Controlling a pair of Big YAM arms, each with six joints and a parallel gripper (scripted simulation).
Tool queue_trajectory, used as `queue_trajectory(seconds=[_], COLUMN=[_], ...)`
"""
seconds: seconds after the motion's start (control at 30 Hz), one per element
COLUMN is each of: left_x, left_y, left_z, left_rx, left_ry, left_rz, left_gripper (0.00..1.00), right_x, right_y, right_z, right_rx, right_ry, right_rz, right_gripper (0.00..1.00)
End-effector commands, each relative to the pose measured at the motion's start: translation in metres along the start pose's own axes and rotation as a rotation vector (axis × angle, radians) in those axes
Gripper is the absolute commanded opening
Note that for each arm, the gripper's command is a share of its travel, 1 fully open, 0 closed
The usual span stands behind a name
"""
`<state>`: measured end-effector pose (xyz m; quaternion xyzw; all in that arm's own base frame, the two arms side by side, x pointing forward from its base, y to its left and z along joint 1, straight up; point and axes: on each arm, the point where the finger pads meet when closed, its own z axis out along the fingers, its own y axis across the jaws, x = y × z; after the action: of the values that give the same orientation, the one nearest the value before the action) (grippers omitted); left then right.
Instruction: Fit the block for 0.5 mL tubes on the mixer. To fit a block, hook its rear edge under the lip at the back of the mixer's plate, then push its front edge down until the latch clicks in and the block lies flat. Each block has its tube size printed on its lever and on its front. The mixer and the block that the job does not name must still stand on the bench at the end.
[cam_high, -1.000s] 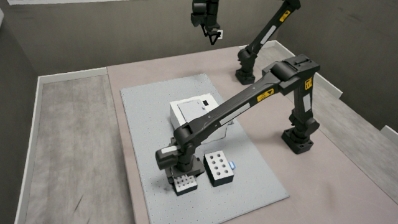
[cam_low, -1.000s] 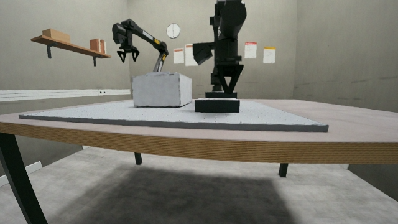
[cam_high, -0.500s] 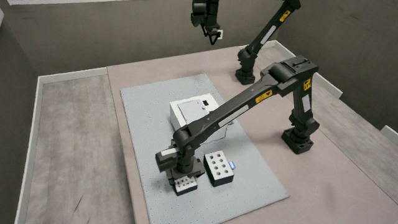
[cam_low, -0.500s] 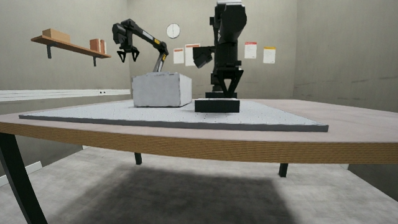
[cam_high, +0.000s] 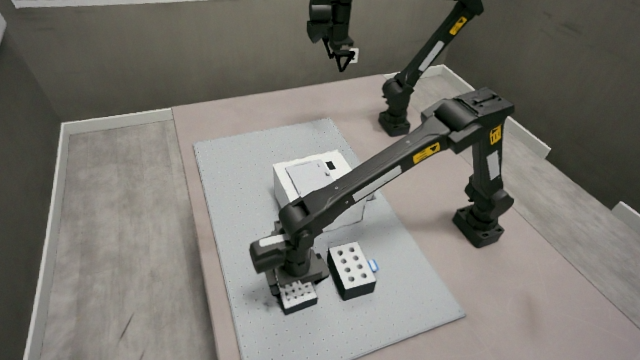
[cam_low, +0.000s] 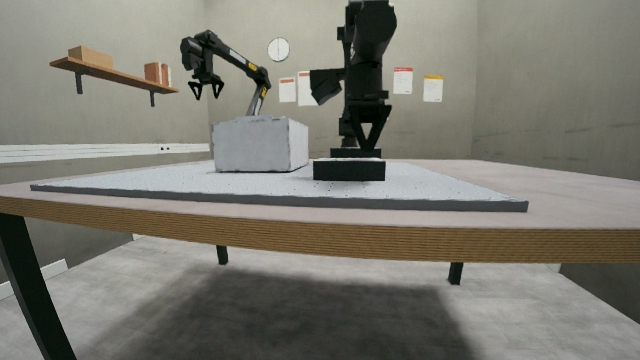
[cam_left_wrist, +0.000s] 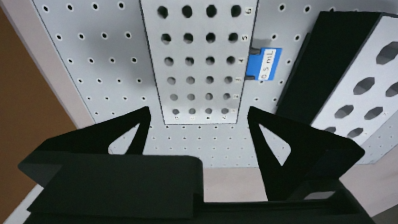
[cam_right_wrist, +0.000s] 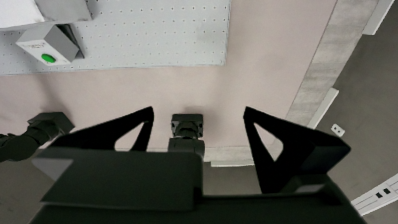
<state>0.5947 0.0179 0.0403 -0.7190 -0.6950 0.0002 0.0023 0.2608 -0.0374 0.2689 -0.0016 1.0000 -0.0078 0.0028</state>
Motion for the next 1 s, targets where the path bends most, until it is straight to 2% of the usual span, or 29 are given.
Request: queue_trajectory(seconds=[0.0, 0.23, 0.73, 0.97], left_x=[-0.002, -0.002, 0.0, 0.0], left_y=[0.021, 0.02, 0.024, 0.022], left_z=[-0.012, -0.003, -0.039, -0.027], left_rx=[-0.034, -0.017, -0.077, -0.058], left_ry=[0.003, 0.002, 0.007, 0.006], left_rz=[0.005, 0.004, 0.002, 0.001], left_gripper=[1.0, 1.0, 1.0, 1.0], right_x=[-0.021, -0.019, -0.006, -0.001], right_y=[-0.006, -0.006, -0.004, -0.003], right_z=[-0.031, -0.025, -0.001, 0.006], right_rx=[0.012, 0.01, 0.002, -0.001], right_ry=[-0.085, -0.07, -0.01, 0.01], right_rz=[0.006, 0.006, 0.006, 0.005], right_gripper=[1.0, 1.0, 1.0, 1.0])
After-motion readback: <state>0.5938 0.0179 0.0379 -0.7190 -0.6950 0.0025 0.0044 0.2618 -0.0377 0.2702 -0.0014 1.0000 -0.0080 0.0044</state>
